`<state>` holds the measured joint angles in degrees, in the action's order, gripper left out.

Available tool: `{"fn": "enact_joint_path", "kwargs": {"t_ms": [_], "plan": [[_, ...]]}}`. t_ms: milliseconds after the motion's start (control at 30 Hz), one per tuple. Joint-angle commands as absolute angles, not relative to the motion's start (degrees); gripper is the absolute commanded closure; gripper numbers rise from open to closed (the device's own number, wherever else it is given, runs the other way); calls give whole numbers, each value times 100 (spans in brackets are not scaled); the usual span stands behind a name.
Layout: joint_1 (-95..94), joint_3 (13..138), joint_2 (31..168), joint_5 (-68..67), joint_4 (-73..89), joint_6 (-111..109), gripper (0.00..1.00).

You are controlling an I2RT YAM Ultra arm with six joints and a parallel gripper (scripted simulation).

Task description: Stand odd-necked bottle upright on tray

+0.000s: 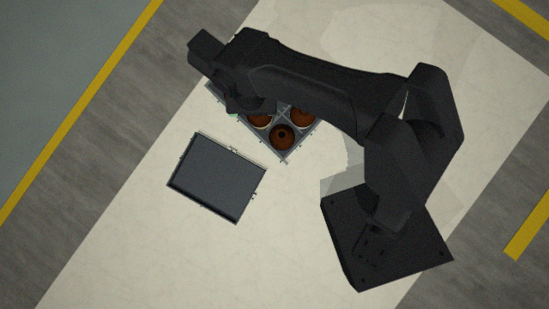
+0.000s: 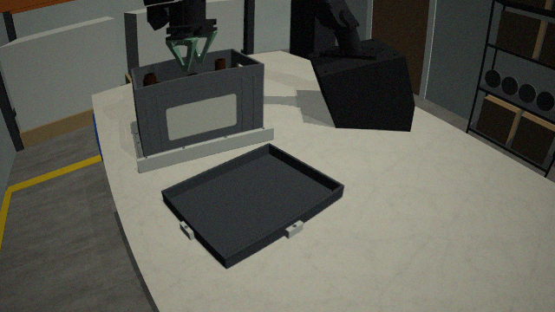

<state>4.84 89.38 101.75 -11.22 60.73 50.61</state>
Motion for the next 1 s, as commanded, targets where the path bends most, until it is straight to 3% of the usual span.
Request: {"fn": "enact_joint_path", "kwargs": {"t_ms": [0, 967], "plan": [[480, 9081, 10103, -1144, 6047, 5033, 39], [465, 9107, 10030, -1148, 6078, 5044, 39]]}}
